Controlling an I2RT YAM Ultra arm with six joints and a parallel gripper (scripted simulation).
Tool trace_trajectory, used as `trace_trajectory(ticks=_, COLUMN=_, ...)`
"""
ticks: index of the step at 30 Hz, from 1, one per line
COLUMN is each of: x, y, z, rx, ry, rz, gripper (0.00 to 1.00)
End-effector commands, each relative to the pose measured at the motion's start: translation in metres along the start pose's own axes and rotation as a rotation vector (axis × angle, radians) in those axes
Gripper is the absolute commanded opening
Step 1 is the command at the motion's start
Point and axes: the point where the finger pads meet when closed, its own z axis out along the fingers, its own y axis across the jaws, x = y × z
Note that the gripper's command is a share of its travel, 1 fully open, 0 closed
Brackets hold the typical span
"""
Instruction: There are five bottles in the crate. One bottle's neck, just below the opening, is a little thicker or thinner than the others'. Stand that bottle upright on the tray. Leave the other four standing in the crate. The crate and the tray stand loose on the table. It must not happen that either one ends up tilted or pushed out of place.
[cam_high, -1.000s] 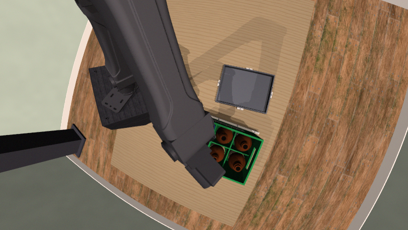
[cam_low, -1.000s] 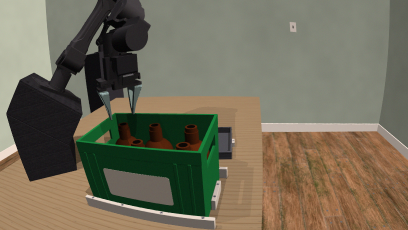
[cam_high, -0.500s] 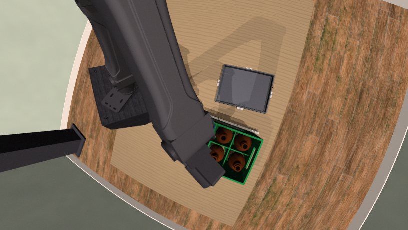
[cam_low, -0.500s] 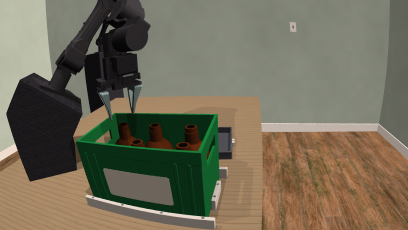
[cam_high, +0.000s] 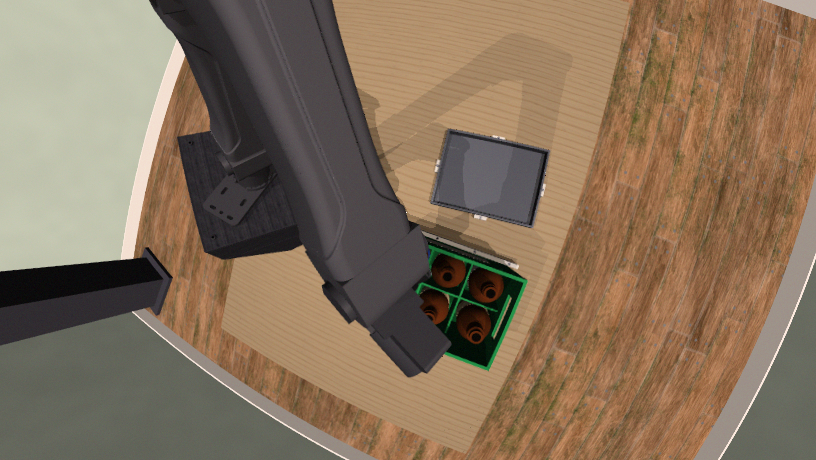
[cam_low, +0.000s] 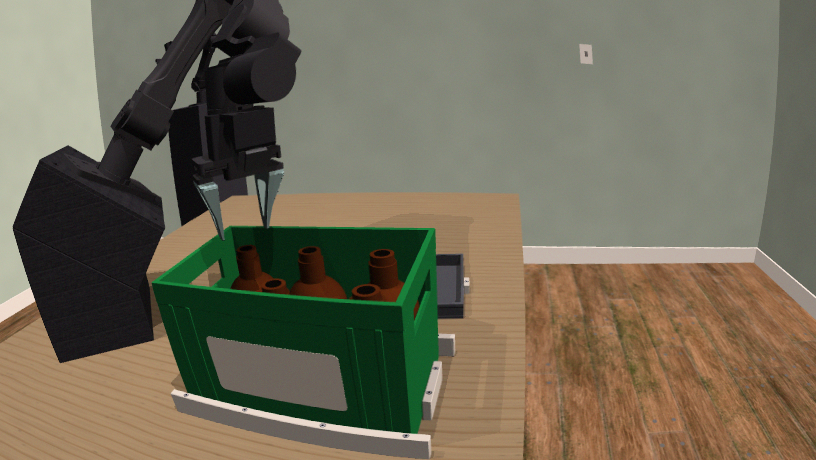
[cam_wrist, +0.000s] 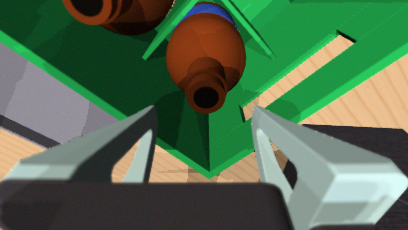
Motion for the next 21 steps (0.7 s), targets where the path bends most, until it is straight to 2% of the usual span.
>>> trace_trajectory(ticks=1, x=-0.0007, y=-0.0091, z=0.0028, rx=0.010, ry=0.003, rz=0.018, gripper=0.61)
trace_trajectory(ticks=21, x=0.0008, y=-0.0110, z=0.0036, rx=0.010, ry=0.007, rz=0.019, gripper=0.61)
